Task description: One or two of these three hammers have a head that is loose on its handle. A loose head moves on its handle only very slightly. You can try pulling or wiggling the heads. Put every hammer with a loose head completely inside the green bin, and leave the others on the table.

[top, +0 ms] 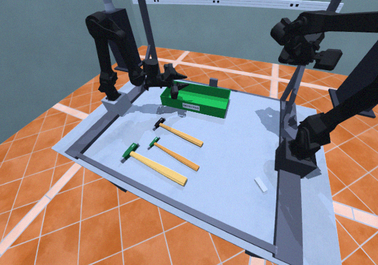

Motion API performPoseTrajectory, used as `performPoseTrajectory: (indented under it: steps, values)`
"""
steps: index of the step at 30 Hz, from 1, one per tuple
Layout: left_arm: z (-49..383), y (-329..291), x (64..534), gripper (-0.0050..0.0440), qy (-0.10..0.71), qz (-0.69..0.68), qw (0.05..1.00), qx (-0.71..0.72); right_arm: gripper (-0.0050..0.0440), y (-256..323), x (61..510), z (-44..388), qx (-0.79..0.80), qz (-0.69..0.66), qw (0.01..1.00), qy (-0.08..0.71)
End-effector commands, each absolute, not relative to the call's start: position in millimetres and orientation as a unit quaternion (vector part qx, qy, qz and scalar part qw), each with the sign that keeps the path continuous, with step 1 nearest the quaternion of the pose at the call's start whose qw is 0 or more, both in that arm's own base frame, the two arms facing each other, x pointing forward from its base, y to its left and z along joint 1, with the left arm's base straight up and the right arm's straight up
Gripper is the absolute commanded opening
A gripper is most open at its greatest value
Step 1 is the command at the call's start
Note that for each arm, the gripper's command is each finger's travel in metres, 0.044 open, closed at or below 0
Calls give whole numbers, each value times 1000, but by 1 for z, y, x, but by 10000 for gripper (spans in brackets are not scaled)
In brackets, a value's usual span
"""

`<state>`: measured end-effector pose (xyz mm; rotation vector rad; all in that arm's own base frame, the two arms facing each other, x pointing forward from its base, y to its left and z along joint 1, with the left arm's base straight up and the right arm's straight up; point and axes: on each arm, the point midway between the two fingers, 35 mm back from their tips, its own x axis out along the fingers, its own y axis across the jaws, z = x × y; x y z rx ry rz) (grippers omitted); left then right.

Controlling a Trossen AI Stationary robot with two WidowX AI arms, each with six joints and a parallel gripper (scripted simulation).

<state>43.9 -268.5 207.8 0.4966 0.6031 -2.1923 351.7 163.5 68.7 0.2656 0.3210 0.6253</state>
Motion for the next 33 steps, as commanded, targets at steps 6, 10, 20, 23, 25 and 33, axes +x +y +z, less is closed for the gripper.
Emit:
performPoseTrajectory:
  steps: [6,10,20,23,25,33]
  values:
    - [159,-229,130,236,246,-762,489,346,192,137,379,66,22,260,949,174]
    - [141,-206,177,236,256,-697,534,405,192,124,386,58,-26,244,950,195]
    - [114,-128,267,236,332,-520,619,487,192,94,394,45,-126,218,936,245]
    - [110,-104,285,236,361,-469,638,492,192,87,394,42,-150,214,930,258]
    - [105,-77,301,236,394,-413,656,494,192,79,395,39,-175,211,922,273]
    - [87,4,344,236,498,-241,728,405,192,55,387,21,-262,218,877,339]
